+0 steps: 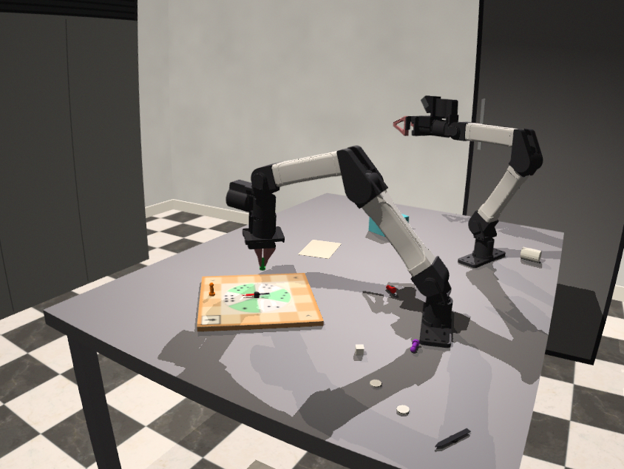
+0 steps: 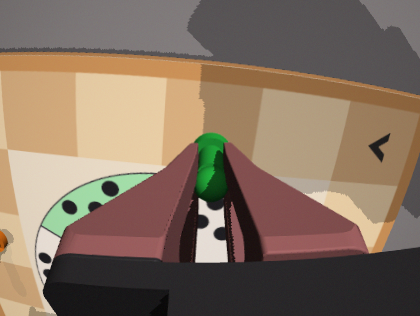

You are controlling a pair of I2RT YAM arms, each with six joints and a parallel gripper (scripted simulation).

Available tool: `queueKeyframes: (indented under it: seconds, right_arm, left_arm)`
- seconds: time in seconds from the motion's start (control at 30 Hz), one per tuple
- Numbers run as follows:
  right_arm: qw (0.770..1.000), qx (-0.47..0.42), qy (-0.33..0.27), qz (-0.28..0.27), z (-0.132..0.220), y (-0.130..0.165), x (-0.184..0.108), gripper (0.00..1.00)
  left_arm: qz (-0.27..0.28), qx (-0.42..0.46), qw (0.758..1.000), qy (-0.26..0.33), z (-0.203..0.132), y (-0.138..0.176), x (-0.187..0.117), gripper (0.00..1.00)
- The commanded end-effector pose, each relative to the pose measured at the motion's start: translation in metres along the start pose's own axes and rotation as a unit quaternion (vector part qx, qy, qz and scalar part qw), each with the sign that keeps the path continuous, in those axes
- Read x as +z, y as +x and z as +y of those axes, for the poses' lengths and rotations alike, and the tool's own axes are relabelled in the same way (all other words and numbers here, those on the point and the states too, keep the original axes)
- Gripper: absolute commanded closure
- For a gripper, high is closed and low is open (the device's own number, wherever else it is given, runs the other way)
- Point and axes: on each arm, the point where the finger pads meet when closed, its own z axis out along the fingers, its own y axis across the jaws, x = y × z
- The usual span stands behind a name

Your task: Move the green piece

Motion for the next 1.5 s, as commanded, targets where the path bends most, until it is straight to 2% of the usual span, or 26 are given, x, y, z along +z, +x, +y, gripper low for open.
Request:
queueKeyframes:
  seconds: [0.0,0.37,0.4,0.53,0.93,0.97,1.0,1.17,1.2,1.47]
  right_arm:
    - [1.000,0.000,0.000,-0.006,0.000,-0.004,-0.001,0.00]
    - [1.000,0.000,0.000,-0.006,0.000,-0.004,-0.001,0.00]
    - [1.000,0.000,0.000,-0.006,0.000,-0.004,-0.001,0.00]
    - [1.000,0.000,0.000,-0.006,0.000,-0.004,-0.001,0.00]
    - [1.000,0.000,0.000,-0.006,0.000,-0.004,-0.001,0.00]
    - [1.000,0.000,0.000,-0.006,0.000,-0.004,-0.001,0.00]
    - [1.000,0.000,0.000,-0.006,0.000,-0.004,-0.001,0.00]
    - [1.000,0.000,0.000,-0.006,0.000,-0.004,-0.001,0.00]
    - [1.000,0.000,0.000,-0.006,0.000,-0.004,-0.001,0.00]
    - [1.000,0.000,0.000,-0.006,0.000,-0.004,-0.001,0.00]
  left_arm:
    - [0.006,-0.002,1.000,0.003,0.001,0.004,0.017,1.00]
    - [0.011,-0.002,1.000,0.009,-0.002,0.011,0.026,1.00]
    - [-0.001,0.003,1.000,-0.005,0.002,0.005,0.022,1.00]
    - [0.005,0.000,1.000,0.002,0.002,0.010,0.036,1.00]
    - [0.011,-0.003,1.000,0.008,-0.001,0.015,0.038,1.00]
    - [-0.001,0.003,1.000,-0.005,0.002,0.007,0.031,1.00]
    - [0.010,-0.002,1.000,0.007,-0.001,0.016,0.042,1.00]
    - [0.006,-0.003,1.000,0.004,0.001,0.015,0.043,1.00]
    - [0.004,-0.002,1.000,0.000,0.002,0.010,0.027,0.78]
    - [-0.001,-0.001,1.000,-0.005,0.004,0.008,0.027,0.78]
